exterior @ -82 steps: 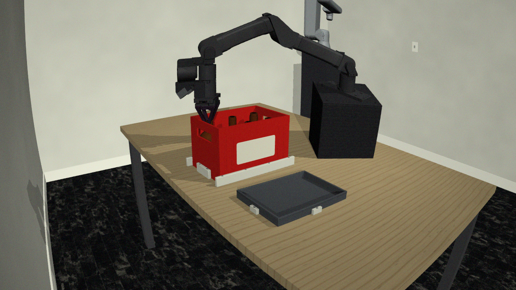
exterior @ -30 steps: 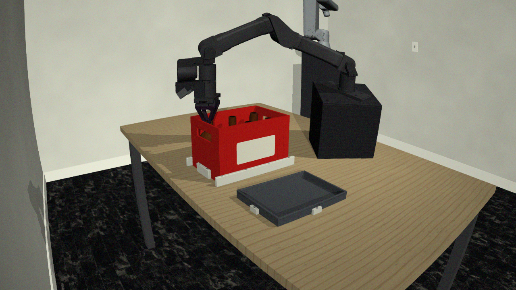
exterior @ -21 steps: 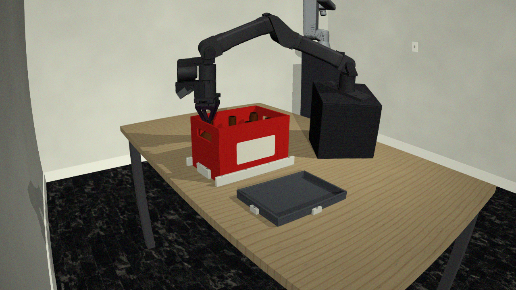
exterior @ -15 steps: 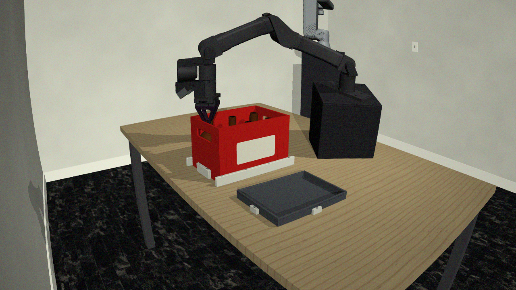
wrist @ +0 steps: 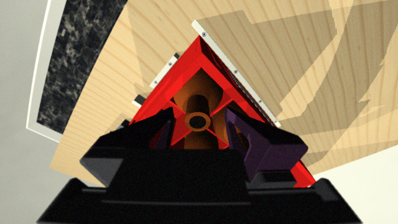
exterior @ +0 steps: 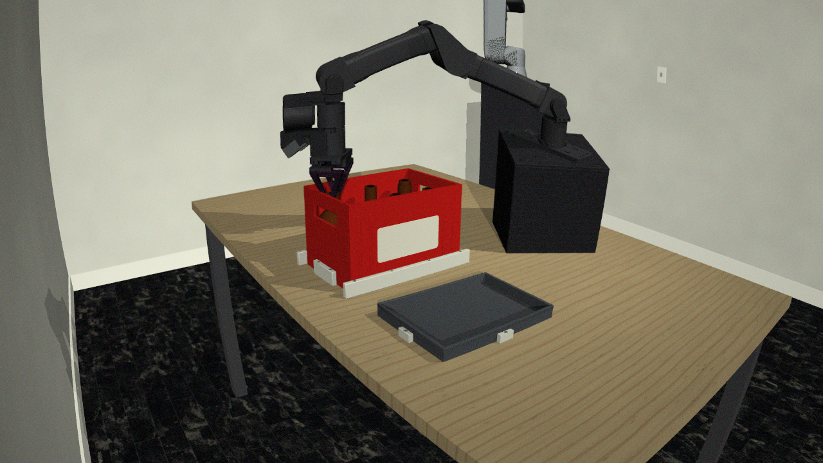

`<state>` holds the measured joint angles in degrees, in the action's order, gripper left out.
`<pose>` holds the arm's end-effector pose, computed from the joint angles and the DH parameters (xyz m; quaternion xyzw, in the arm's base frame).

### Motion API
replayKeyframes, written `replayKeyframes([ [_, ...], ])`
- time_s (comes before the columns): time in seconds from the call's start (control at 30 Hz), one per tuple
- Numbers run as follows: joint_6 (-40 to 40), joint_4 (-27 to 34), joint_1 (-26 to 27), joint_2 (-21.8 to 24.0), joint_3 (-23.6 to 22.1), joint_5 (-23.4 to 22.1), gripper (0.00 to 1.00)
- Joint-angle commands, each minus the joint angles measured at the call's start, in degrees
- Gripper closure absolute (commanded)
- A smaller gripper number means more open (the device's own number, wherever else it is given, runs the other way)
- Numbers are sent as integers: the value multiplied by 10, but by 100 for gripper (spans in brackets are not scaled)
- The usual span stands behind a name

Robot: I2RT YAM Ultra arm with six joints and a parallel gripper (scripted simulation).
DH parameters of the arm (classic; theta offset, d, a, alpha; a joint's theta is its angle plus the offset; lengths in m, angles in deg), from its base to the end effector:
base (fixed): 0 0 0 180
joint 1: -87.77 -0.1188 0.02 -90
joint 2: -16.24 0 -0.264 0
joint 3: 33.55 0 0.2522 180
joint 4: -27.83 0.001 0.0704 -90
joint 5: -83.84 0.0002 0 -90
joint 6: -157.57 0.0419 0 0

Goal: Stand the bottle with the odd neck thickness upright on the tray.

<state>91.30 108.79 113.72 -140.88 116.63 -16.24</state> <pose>0.4689 -0.2189 0.0794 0.4169 0.9045 0.0875 0.0200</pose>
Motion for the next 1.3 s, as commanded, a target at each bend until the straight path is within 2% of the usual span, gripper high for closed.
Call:
replayKeyframes([
  [0.0,2,-14,-3,16,-2,-5,39],
  [0.73,2,-14,-3,16,-2,-5,39],
  [0.97,0,-12,0,23,12,-5,39],
  [1.27,-8,37,11,40,29,-4,39],
])
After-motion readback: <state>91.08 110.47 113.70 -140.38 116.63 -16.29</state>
